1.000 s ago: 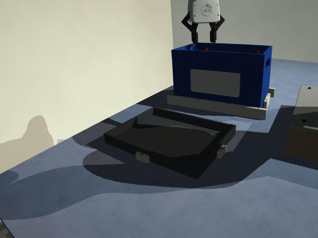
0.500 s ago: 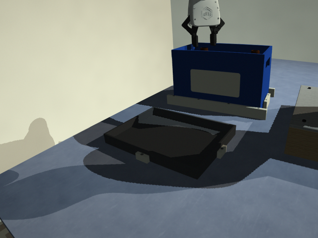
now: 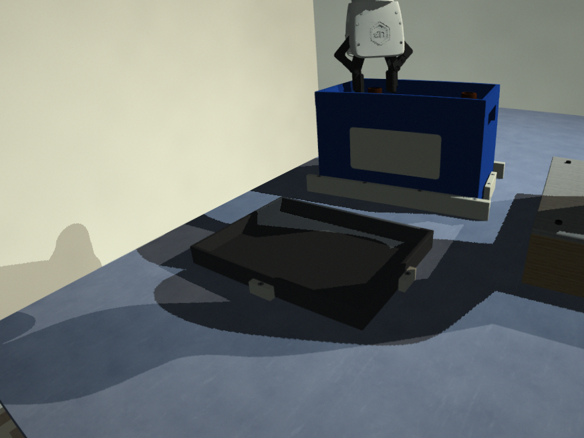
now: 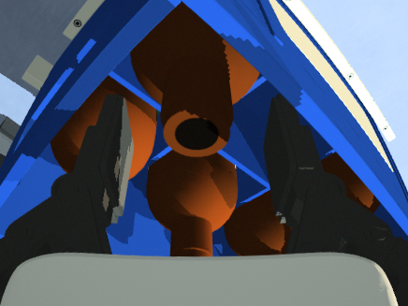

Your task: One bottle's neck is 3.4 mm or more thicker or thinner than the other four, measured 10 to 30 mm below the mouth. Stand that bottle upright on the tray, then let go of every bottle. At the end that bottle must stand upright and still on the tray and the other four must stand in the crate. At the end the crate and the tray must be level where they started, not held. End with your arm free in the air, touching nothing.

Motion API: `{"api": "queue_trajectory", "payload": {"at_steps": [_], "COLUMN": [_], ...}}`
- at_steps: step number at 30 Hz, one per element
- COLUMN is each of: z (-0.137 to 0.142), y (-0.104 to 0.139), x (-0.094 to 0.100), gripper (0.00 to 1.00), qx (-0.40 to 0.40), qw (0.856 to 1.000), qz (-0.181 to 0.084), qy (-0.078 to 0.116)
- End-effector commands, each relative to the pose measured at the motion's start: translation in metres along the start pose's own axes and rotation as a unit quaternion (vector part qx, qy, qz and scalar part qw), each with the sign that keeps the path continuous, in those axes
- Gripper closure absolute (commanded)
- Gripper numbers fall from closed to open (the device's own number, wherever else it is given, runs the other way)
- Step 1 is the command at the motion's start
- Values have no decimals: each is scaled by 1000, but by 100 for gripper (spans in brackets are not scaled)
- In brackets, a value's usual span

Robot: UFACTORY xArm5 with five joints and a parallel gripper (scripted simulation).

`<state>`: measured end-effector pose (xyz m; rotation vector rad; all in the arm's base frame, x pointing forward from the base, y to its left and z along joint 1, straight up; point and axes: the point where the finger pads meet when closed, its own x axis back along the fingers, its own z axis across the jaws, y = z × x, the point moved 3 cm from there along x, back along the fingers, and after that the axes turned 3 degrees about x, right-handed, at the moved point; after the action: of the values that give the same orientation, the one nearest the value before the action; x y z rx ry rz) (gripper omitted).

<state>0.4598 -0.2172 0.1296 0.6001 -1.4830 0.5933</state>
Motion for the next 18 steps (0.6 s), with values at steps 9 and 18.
{"api": "queue_trajectory", "payload": {"at_steps": [9,18], "z": [0,0], "y": [-1,-1], "x": [-7,-10], "gripper": [35,35], "qx": [0,0], "qw": [1000,1000], "qz": [2,2], "qy": [-1,-1]}}
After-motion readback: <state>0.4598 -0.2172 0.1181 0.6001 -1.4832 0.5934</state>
